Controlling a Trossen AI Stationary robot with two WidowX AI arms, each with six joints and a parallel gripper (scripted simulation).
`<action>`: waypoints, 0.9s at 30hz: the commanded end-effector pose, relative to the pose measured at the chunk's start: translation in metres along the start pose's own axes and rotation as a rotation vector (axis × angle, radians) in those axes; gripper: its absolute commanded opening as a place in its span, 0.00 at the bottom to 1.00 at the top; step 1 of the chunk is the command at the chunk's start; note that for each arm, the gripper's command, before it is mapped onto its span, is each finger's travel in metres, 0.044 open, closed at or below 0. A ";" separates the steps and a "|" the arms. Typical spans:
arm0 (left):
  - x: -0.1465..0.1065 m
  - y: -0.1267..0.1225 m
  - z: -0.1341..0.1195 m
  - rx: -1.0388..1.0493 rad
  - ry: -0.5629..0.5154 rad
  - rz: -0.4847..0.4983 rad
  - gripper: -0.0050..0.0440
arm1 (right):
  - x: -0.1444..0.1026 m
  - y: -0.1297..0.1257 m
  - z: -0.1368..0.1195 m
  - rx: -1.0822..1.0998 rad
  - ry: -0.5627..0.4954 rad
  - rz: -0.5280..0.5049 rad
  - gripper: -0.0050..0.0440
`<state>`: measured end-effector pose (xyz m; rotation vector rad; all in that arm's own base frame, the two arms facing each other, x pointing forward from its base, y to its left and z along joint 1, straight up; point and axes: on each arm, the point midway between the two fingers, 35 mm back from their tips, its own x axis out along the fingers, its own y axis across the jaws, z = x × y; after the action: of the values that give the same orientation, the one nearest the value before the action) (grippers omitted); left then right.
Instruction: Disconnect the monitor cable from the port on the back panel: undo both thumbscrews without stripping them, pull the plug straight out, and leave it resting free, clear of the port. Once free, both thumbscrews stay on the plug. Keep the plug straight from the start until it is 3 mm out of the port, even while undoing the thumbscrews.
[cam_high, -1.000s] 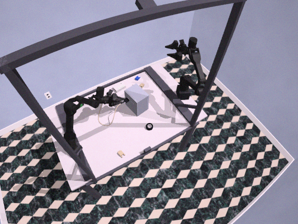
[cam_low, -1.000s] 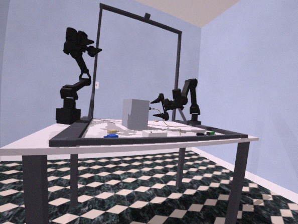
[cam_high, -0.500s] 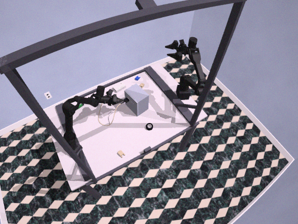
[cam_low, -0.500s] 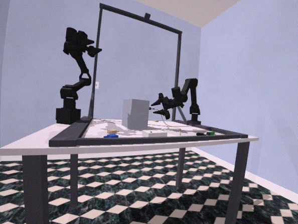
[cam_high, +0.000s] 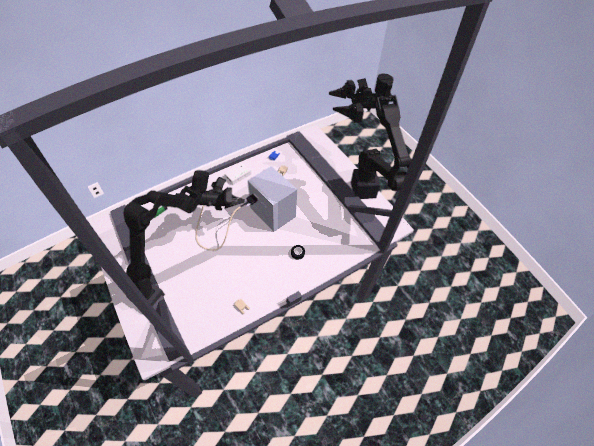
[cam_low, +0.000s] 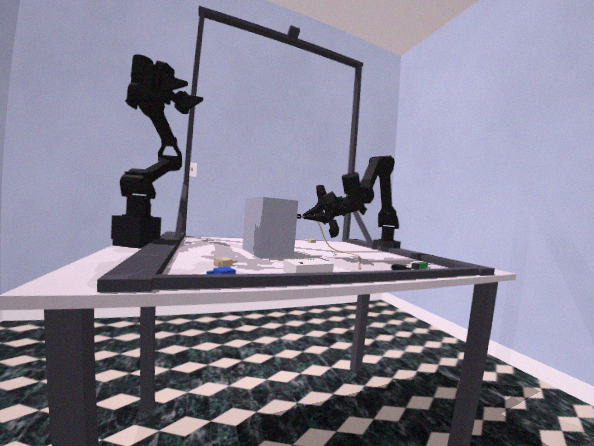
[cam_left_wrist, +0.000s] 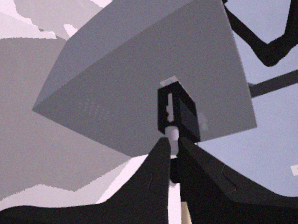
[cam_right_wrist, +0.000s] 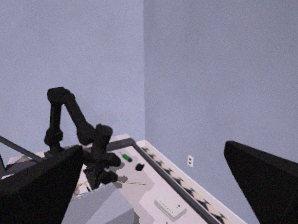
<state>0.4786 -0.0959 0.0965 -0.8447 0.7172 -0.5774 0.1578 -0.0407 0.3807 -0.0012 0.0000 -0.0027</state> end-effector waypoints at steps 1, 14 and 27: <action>-0.002 -0.009 0.008 0.028 -0.017 -0.011 0.10 | 0.000 0.001 0.003 -0.004 -0.001 0.003 1.00; -0.002 -0.007 0.008 -0.058 -0.016 -0.072 0.10 | 0.000 0.001 0.003 -0.004 -0.001 0.003 1.00; -0.002 -0.004 0.007 -0.171 -0.013 -0.152 0.10 | 0.000 0.001 0.003 -0.004 -0.001 0.003 1.00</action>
<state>0.4793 -0.0938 0.0933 -1.0524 0.7251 -0.6361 0.1578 -0.0407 0.3807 -0.0012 0.0000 -0.0027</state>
